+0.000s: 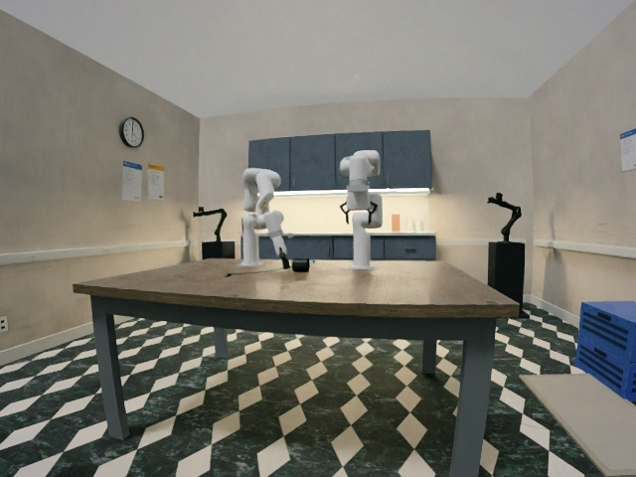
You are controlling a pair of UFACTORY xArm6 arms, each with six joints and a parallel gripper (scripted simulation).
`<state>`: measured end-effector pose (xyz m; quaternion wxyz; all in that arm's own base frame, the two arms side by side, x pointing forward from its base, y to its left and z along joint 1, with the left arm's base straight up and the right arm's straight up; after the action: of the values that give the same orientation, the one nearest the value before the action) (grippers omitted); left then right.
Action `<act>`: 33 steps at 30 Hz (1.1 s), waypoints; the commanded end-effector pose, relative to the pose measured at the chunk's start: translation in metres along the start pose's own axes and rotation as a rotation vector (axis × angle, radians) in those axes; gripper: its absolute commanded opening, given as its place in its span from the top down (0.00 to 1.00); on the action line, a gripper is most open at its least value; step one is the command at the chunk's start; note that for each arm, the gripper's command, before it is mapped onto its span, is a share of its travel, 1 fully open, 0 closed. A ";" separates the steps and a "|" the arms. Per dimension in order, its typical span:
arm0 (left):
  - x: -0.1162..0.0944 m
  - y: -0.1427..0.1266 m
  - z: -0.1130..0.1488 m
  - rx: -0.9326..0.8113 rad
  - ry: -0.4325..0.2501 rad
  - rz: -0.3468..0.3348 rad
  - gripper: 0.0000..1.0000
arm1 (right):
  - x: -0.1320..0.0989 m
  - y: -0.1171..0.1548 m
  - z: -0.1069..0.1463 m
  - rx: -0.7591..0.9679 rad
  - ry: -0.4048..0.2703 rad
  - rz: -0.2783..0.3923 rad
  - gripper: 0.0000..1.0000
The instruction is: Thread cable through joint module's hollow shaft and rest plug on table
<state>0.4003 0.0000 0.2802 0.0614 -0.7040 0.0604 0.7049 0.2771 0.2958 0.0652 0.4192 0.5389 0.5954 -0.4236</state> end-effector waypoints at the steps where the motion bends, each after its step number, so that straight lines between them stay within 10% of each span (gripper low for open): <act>1: -0.007 -0.001 -0.003 0.000 0.022 0.001 0.00 | -0.005 0.006 0.002 -0.019 0.009 0.015 0.65; 20: -0.007 -0.001 -0.003 0.000 0.022 0.001 0.00 | -0.006 0.011 0.028 -0.040 0.007 0.010 0.65; 21: -0.007 -0.001 -0.003 0.000 0.022 0.001 0.00 | -0.005 0.011 0.027 -0.041 0.007 0.009 0.99; 33: -0.007 -0.001 -0.003 0.000 0.022 0.001 0.00 | -0.005 0.010 0.025 -0.044 0.006 0.009 0.99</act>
<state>0.4003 0.0000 0.2802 0.0614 -0.7040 0.0604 0.7049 0.2843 0.2661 0.0570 0.4252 0.5310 0.6034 -0.4162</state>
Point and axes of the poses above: on each arm, the point where the finger pads meet when closed, its own x axis out along the fingers, its own y axis across the jaws, z = x × y, the point moved 3 cm from there along -x, back along the fingers, and after that the axes turned 10 degrees about x, right-handed, at the moved point
